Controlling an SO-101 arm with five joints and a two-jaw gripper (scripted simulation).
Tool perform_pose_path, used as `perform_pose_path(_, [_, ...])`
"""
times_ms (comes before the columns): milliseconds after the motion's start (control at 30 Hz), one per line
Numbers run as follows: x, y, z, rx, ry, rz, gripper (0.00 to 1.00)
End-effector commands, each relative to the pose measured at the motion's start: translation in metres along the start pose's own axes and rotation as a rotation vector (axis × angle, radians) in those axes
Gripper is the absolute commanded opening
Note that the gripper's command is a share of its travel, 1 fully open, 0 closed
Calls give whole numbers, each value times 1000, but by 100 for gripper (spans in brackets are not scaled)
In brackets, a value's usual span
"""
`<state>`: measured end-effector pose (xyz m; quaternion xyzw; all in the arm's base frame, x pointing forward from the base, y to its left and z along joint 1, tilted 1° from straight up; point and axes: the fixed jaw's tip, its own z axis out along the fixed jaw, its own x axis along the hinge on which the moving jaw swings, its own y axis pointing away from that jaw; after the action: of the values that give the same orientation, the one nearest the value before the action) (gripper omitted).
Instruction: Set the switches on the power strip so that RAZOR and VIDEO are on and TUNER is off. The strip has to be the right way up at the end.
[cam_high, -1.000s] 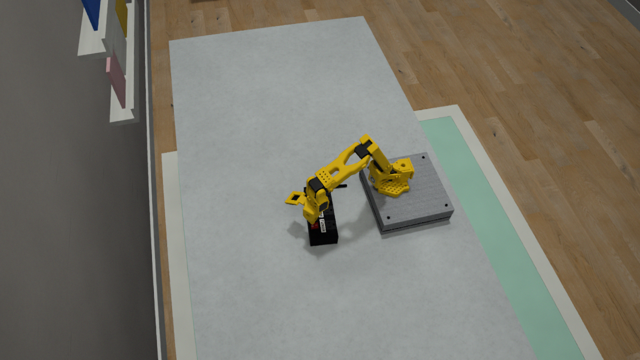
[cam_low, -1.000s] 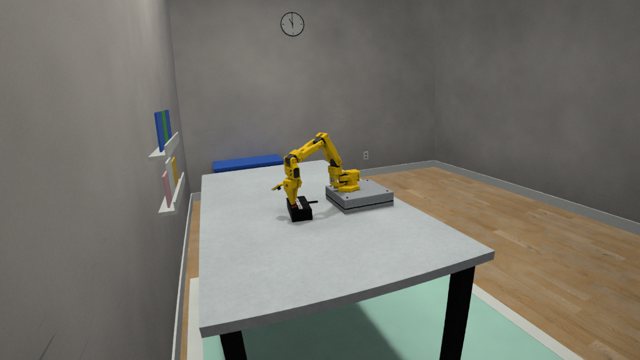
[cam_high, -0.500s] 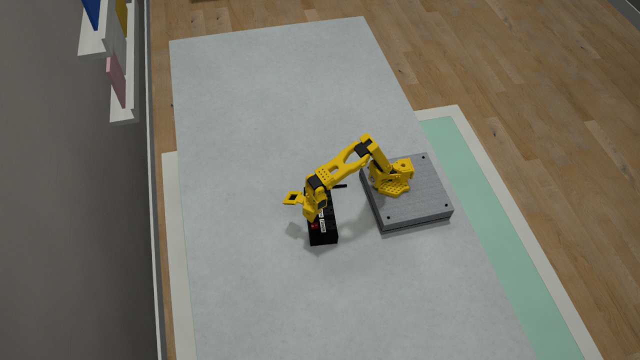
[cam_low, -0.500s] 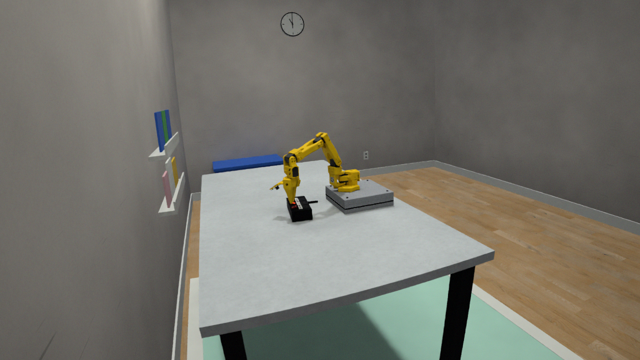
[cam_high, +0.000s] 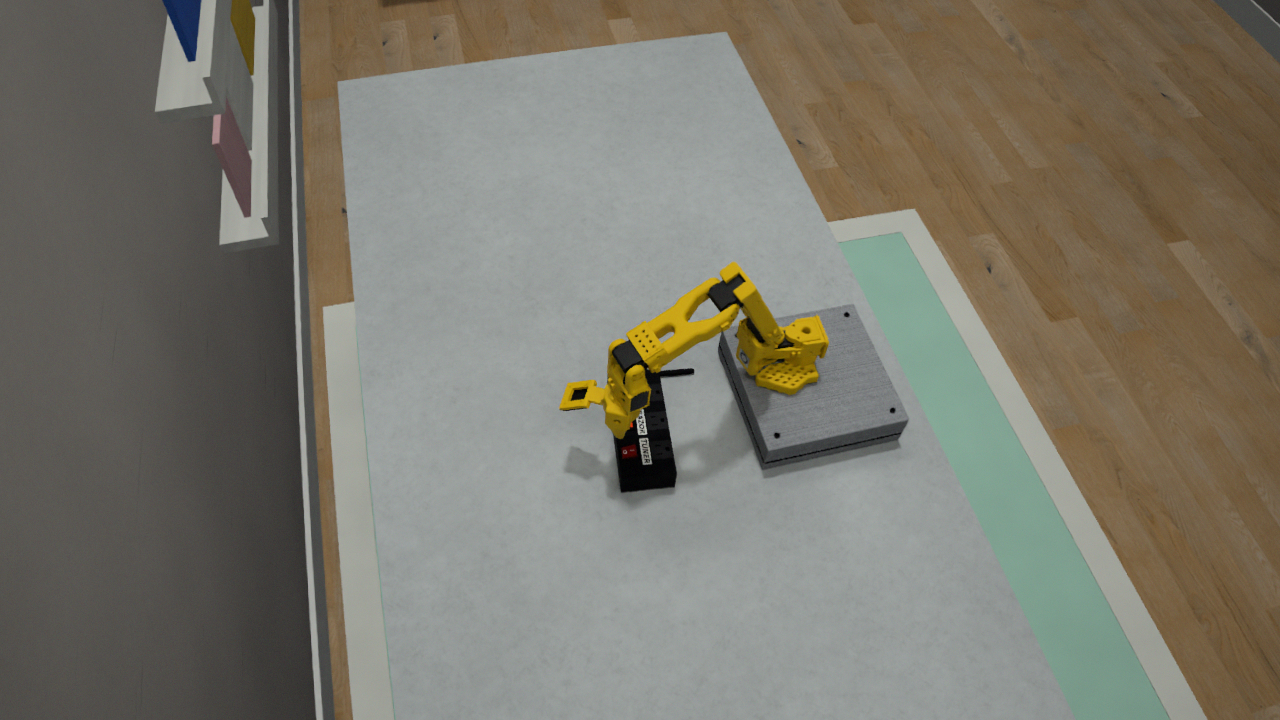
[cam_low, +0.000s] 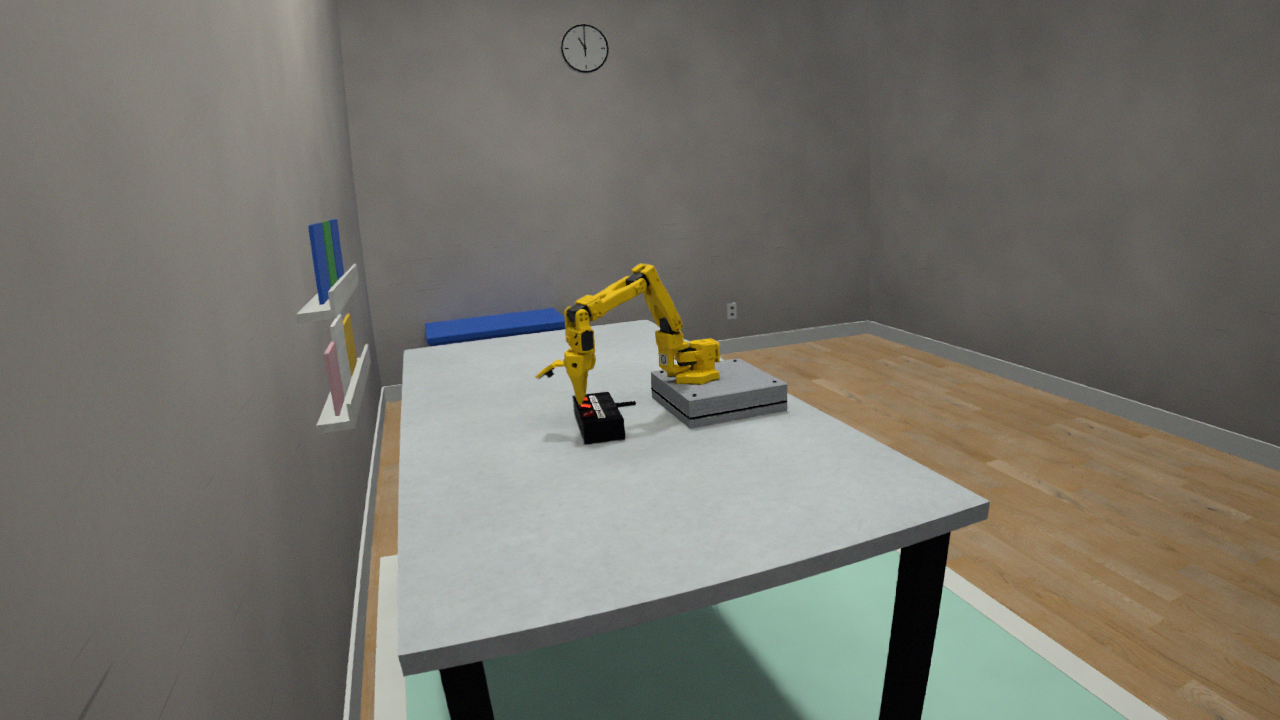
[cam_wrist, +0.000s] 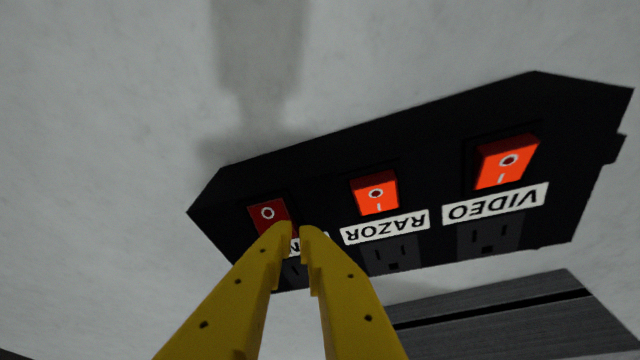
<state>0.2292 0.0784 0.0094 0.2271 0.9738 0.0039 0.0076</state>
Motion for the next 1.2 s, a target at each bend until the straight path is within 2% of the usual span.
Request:
perform_pose_path(0, [1,-6,-2,6,8,-71,0])
perform_pose_path(700, [-5,-24,-6,5,10,-461,0])
perform_pose_path(1167, [-10,-44,-11,4,12,-867,0])
